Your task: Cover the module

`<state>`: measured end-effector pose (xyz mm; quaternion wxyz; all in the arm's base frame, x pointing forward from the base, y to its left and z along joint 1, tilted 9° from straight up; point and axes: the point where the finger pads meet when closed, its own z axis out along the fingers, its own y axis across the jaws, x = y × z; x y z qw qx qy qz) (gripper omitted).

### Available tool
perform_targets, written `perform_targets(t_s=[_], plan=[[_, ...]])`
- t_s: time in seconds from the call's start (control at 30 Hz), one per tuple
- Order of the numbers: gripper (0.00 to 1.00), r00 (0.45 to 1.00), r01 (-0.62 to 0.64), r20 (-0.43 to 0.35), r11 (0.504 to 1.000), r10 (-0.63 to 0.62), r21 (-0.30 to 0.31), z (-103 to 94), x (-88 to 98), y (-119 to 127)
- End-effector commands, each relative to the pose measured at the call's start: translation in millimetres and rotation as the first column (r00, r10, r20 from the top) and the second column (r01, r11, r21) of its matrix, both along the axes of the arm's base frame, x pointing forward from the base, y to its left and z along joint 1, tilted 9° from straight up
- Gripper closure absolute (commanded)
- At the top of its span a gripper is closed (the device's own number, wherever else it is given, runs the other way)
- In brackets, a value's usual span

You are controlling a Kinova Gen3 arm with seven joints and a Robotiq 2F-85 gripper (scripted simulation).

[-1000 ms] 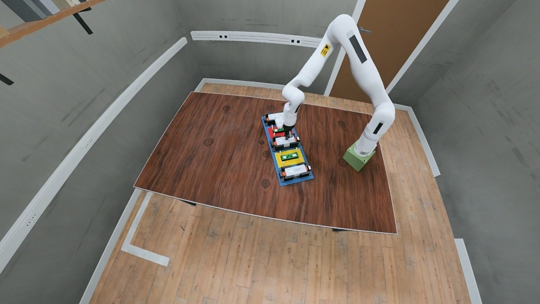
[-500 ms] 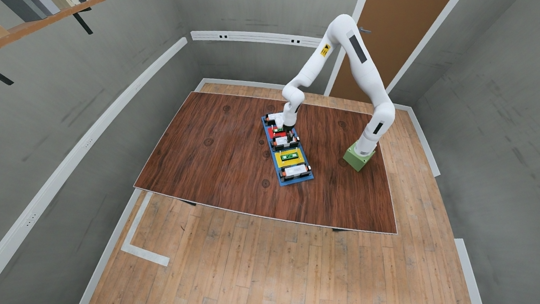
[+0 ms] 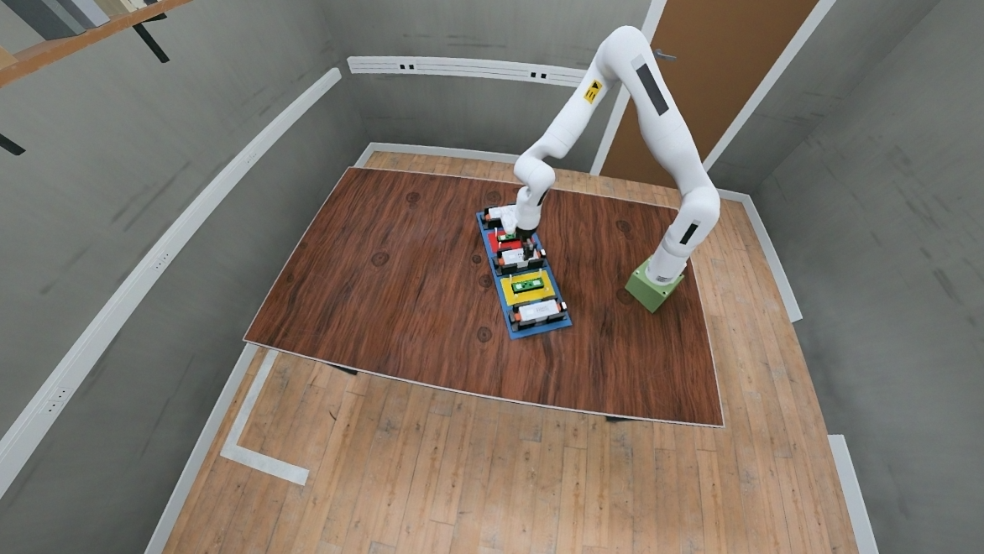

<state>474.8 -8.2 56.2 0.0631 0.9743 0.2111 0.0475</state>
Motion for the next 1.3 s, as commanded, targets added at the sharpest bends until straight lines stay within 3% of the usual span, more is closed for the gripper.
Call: perform_targets(t_s=[0.0, 1.27], plan=[[0.0, 1.0, 0.0, 0.002, 1.0, 0.0, 0.0, -1.2, 0.8, 0], [0.0, 1.0, 0.0, 0.002, 1.0, 0.0, 0.0, -24.8, 3.7, -3]])
